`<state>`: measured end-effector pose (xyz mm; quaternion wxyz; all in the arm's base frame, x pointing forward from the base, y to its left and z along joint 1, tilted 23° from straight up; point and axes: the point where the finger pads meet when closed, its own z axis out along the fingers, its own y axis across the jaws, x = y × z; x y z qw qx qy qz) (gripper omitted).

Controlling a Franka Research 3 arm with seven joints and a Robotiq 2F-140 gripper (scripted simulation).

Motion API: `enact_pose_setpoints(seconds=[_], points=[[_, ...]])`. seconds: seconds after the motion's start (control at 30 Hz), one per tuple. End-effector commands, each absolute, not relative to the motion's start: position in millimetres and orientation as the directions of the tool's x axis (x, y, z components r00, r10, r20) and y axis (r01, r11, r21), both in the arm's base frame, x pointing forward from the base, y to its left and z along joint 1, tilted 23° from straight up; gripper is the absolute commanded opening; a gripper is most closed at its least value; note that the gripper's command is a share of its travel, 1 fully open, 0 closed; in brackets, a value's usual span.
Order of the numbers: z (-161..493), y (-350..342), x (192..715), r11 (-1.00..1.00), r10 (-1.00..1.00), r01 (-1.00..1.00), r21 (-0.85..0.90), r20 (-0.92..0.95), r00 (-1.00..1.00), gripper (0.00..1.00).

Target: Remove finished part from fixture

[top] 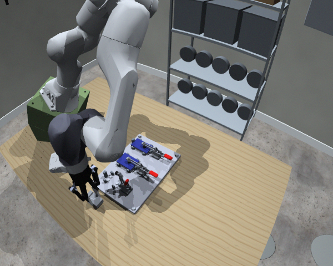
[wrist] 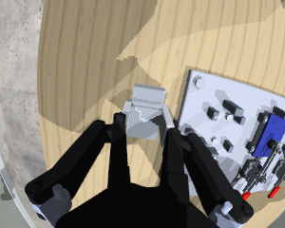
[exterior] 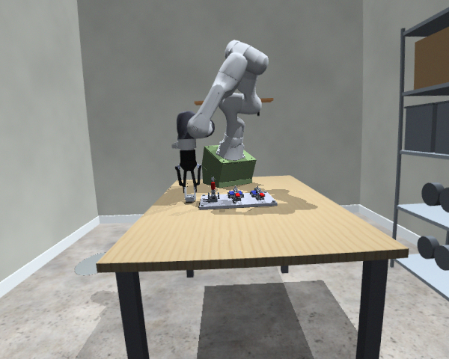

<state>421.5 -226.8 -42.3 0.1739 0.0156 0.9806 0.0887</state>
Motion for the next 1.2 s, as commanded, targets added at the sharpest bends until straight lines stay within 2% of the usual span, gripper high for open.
enact_pose_setpoints(seconds=[0.0, 1.17], points=[[-41.7, -227.5, 422.8, 0.984, 0.058, -0.004, 0.178, -0.343, -0.938, 0.00], [-47.7, -225.6, 425.6, 0.984, 0.057, -0.006, 0.178, -0.343, -0.938, 0.00]])
